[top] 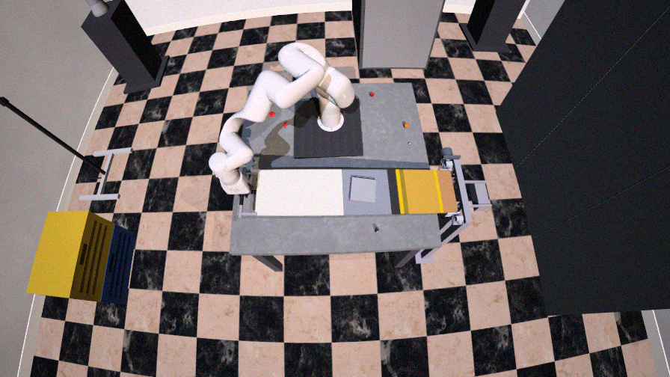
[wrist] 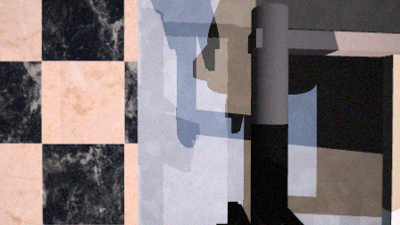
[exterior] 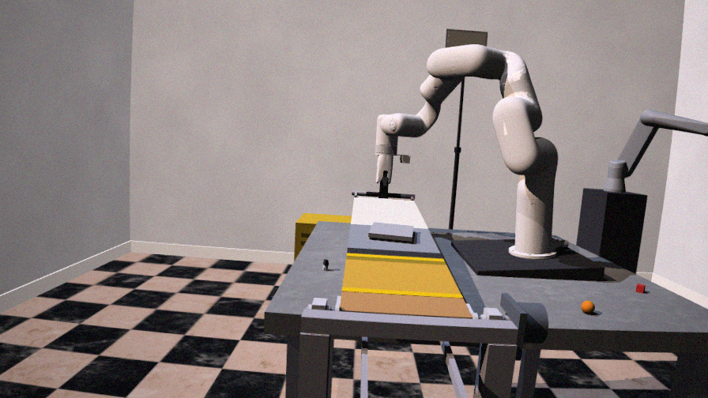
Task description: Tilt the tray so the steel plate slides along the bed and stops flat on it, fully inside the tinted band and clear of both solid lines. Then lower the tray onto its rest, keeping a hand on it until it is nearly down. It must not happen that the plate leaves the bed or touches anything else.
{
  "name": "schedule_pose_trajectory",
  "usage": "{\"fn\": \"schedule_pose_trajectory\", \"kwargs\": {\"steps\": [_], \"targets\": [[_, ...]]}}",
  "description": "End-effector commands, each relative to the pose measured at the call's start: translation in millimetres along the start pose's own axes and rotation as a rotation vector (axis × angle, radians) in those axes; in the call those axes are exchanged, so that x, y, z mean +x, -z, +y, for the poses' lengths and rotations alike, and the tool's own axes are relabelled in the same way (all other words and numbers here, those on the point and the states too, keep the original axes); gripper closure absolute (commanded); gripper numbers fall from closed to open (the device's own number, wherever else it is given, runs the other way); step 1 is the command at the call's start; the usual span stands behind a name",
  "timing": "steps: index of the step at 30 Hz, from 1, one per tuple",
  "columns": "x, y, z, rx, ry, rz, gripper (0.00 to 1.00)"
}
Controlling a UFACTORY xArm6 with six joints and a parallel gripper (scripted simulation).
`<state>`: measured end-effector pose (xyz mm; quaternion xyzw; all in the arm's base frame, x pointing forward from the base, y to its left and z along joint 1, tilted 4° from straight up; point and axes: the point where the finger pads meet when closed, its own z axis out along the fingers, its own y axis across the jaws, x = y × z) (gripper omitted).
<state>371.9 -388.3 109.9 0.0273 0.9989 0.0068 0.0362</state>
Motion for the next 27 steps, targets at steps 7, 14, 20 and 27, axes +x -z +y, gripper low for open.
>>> {"fn": "schedule_pose_trajectory", "kwargs": {"steps": [7, 14, 20, 27], "targets": [[-1.1, 47.1, 4.3, 0.004, 0.0, -0.004, 1.0], [-1.0, 62.2, 6.3, 0.004, 0.0, -0.004, 1.0], [-1.0, 59.9, 5.9, 0.004, 0.0, -0.004, 1.0], [-1.1, 28.2, 1.4, 0.004, 0.0, -0.004, 1.0]]}}
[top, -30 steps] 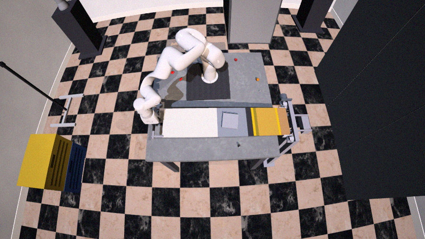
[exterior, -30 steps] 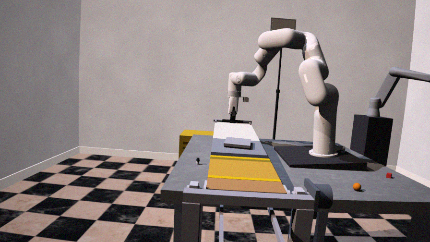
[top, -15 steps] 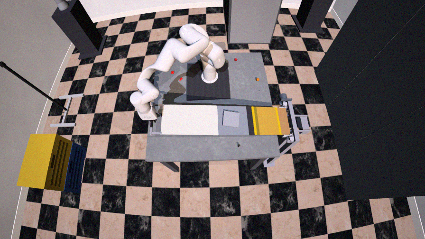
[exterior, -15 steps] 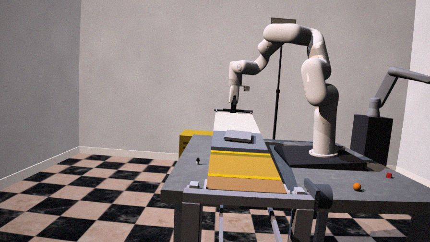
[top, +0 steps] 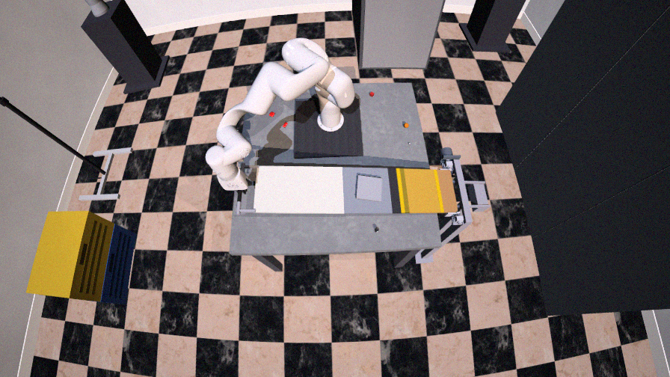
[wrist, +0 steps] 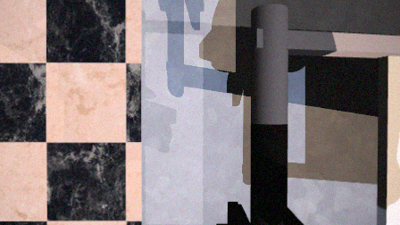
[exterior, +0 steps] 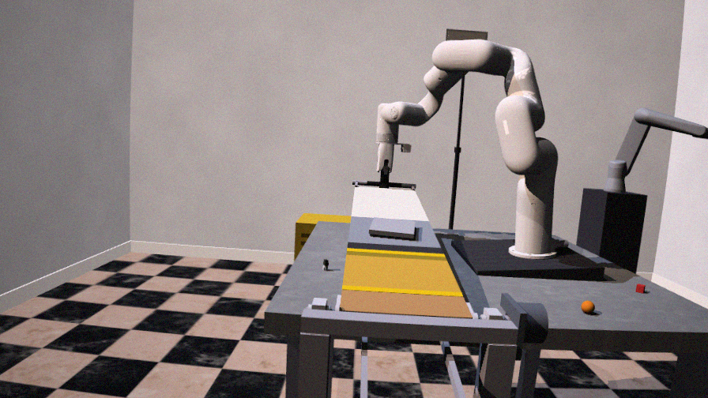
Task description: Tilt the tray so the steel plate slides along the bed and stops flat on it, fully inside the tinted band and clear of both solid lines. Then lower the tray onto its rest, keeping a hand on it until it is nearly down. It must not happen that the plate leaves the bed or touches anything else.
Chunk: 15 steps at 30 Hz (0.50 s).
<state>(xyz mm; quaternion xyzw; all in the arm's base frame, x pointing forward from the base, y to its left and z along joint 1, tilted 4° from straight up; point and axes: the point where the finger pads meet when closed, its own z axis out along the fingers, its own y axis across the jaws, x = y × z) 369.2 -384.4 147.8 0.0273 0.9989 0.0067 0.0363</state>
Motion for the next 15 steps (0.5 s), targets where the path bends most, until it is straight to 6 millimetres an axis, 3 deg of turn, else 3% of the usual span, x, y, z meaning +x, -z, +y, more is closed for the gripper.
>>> {"fn": "schedule_pose_trajectory", "kwargs": {"steps": [1, 15], "targets": [[-1.4, -10.5, -3.0, 0.004, 0.0, -0.004, 1.0], [-1.3, 16.5, 0.8, 0.004, 0.0, -0.004, 1.0]]}}
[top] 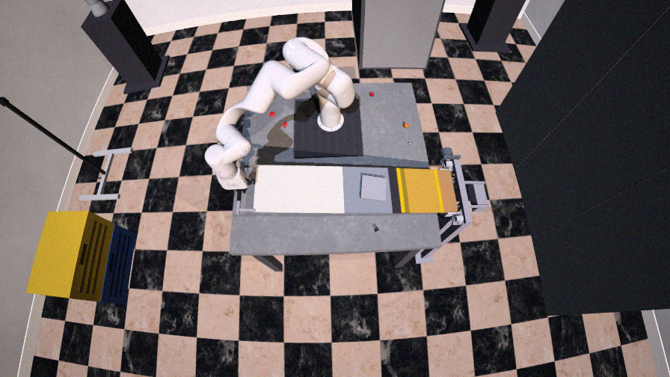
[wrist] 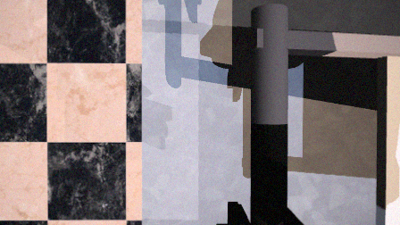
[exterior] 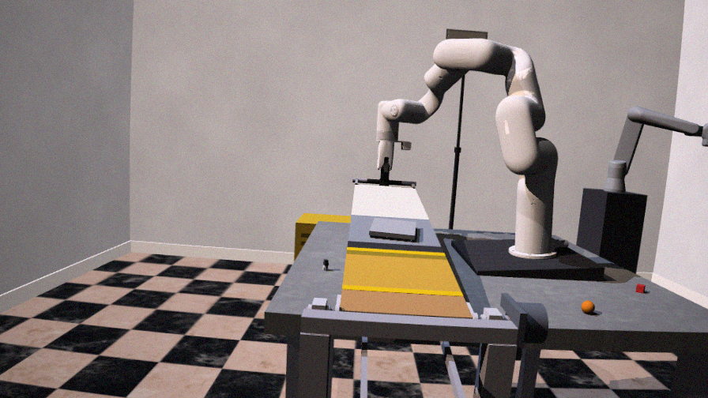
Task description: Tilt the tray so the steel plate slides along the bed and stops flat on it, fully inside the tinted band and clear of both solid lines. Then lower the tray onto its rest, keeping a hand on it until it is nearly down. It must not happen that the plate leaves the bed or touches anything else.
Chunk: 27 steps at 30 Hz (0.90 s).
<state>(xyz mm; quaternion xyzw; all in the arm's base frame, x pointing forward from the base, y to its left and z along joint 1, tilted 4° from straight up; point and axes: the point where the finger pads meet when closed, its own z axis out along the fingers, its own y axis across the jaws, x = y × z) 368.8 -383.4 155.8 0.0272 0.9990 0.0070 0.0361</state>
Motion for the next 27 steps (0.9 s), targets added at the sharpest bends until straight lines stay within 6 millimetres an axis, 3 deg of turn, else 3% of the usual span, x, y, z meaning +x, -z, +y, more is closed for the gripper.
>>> {"fn": "schedule_pose_trajectory", "kwargs": {"steps": [1, 14, 27], "targets": [[-1.2, 9.8, -0.2, 0.004, 0.0, -0.004, 1.0], [-1.2, -8.1, -2.8, 0.004, 0.0, -0.004, 1.0], [-1.2, 14.1, 0.5, 0.004, 0.0, -0.004, 1.0]]}}
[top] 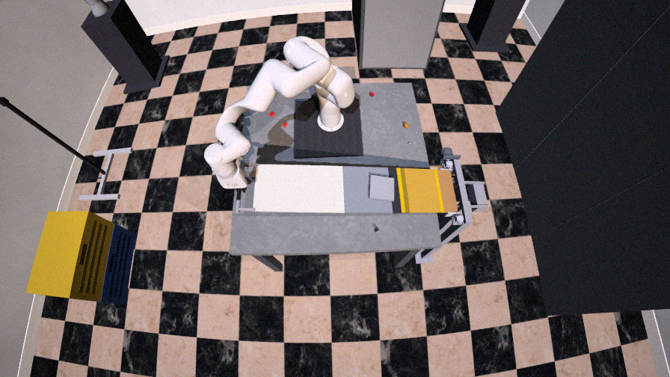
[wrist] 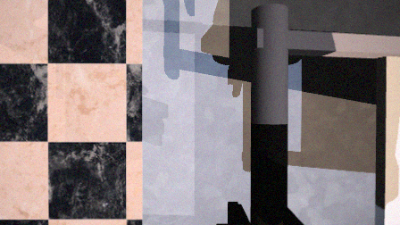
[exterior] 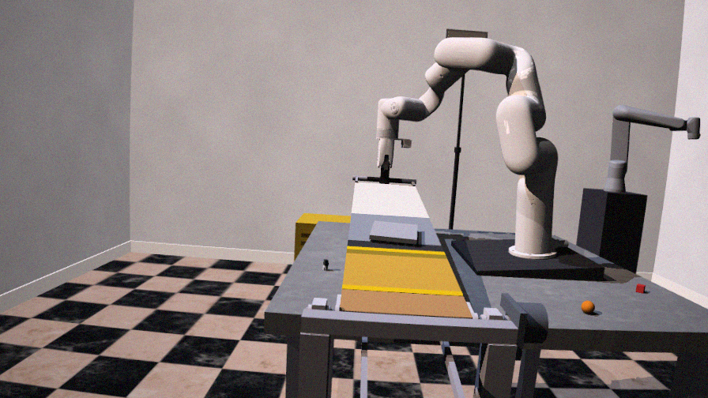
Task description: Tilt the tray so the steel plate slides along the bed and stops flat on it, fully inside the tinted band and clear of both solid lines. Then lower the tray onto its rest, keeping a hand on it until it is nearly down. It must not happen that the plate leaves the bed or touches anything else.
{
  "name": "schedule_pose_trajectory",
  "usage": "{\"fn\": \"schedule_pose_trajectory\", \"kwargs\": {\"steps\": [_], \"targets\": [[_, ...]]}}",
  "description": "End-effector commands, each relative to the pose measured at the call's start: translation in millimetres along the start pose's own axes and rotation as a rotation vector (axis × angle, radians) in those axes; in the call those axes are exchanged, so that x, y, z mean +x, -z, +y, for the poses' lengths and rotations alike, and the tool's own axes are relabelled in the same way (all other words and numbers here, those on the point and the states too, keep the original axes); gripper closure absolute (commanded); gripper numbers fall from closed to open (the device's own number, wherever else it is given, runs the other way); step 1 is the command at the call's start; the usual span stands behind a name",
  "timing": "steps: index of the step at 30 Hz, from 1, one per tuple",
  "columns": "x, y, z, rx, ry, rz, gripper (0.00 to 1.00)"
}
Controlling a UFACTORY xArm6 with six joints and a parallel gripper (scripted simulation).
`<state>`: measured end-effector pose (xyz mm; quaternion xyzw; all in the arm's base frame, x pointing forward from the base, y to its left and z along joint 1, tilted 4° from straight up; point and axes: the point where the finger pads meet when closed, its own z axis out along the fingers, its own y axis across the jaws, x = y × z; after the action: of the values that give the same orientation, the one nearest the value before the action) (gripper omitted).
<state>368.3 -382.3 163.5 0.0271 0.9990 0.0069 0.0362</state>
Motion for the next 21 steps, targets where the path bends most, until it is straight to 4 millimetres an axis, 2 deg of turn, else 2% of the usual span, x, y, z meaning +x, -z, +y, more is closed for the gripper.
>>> {"fn": "schedule_pose_trajectory", "kwargs": {"steps": [1, 7, 17, 21], "targets": [[-1.1, 6.4, -0.7, 0.004, 0.0, -0.004, 1.0], [-1.1, 4.2, -1.0, 0.004, 0.0, -0.004, 1.0], [-1.1, 23.0, 2.1, 0.004, 0.0, -0.004, 1.0], [-1.1, 22.6, 2.1, 0.004, 0.0, -0.004, 1.0]]}}
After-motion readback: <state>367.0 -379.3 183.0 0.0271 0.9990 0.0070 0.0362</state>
